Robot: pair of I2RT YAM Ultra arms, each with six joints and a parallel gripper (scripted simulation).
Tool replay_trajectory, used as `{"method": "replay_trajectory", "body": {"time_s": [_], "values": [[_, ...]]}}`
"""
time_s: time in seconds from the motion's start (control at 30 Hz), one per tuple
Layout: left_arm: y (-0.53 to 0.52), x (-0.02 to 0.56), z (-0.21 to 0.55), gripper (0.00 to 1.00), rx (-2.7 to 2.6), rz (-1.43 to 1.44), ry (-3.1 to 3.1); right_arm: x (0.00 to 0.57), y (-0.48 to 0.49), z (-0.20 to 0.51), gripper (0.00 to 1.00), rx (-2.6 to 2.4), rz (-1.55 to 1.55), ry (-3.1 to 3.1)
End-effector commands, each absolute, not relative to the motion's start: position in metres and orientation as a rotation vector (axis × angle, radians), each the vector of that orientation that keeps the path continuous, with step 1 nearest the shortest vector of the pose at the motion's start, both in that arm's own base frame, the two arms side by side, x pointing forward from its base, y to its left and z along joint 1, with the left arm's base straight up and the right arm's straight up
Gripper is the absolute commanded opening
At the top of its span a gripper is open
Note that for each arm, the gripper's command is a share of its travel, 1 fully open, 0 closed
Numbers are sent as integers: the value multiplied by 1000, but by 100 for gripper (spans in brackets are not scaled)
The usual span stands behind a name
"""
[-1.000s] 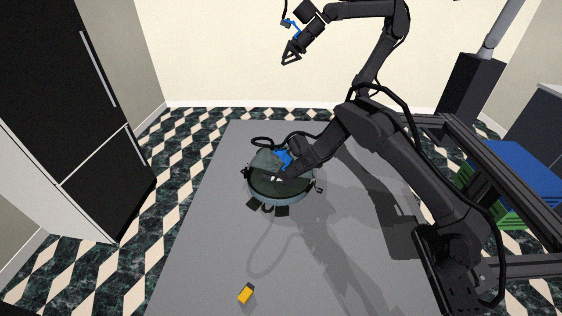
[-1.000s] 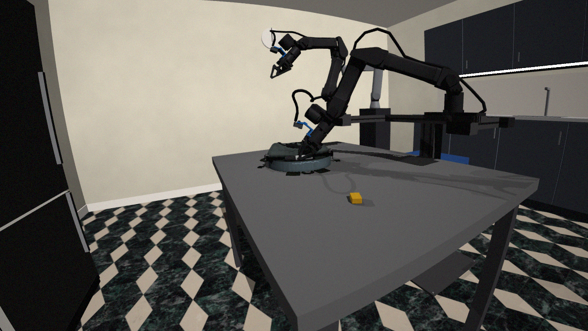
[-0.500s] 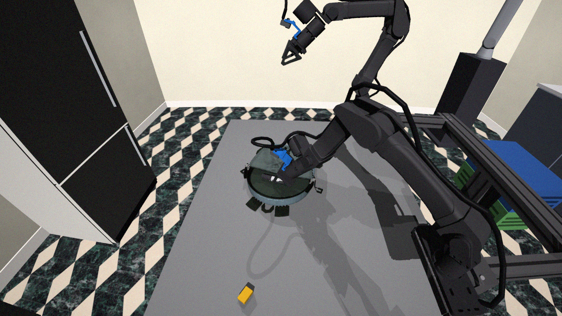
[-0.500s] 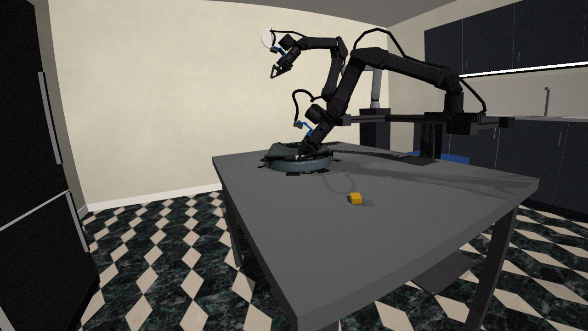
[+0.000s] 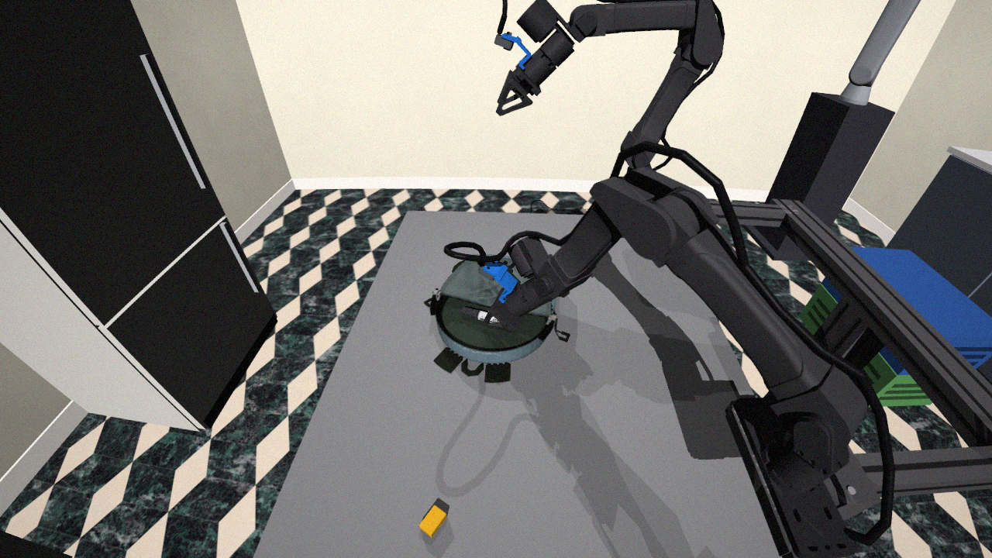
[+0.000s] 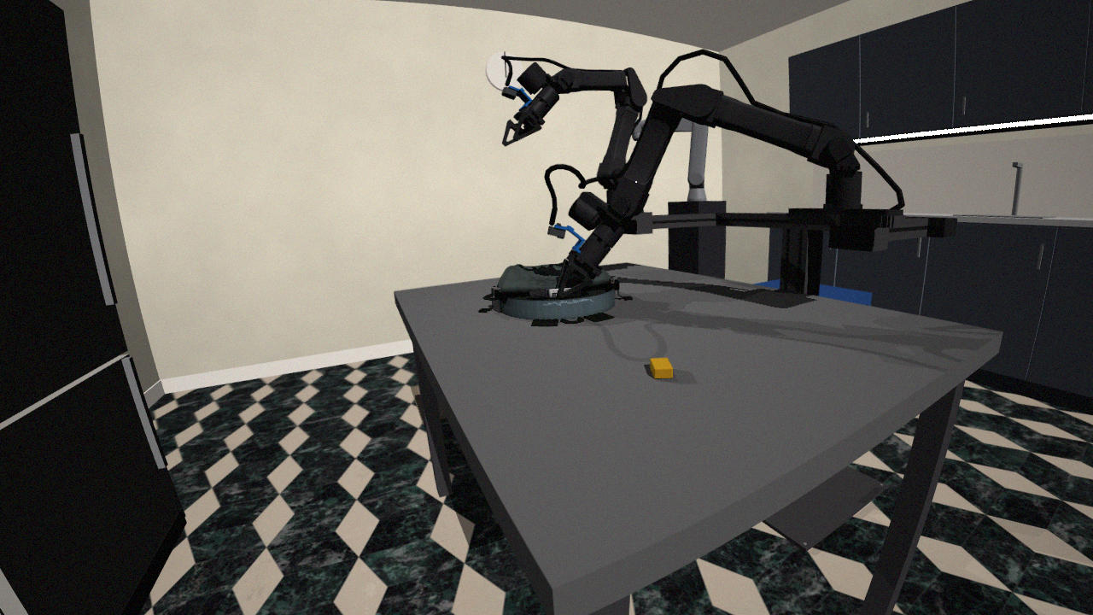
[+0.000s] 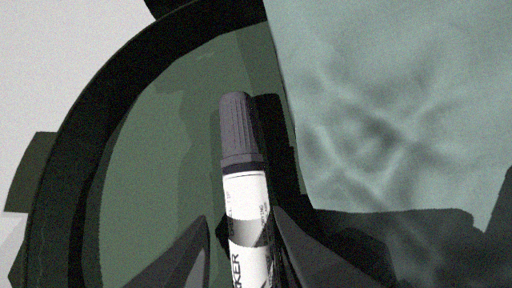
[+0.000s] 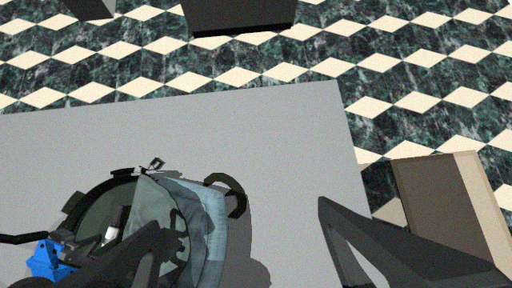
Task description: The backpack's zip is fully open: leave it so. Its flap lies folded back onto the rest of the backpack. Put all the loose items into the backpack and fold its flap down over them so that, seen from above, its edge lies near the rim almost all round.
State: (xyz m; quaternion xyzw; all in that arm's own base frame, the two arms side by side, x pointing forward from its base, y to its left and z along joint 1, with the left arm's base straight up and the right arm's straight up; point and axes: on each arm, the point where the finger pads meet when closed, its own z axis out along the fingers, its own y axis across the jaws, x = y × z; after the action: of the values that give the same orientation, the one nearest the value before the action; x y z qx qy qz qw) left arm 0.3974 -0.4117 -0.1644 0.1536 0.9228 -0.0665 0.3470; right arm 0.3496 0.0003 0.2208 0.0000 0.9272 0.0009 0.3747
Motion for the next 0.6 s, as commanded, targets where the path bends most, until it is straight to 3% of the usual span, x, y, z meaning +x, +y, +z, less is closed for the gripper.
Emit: {"method": "replay_trajectory", "body": {"time_s": [0.0, 0.4, 0.43, 0.57], "values": [[-414, 394, -149, 37, 400, -179, 2389, 351, 0, 227, 90, 0, 0, 2356], [-414, 394, -129, 37, 400, -179, 2389, 351, 0, 227, 90, 0, 0, 2356], [-414, 394, -129, 79, 400, -179, 2389, 351, 0, 227, 90, 0, 0, 2356], [-417, 400, -131, 79, 390, -189, 2378, 351, 0, 227, 90, 0, 0, 2356]]}}
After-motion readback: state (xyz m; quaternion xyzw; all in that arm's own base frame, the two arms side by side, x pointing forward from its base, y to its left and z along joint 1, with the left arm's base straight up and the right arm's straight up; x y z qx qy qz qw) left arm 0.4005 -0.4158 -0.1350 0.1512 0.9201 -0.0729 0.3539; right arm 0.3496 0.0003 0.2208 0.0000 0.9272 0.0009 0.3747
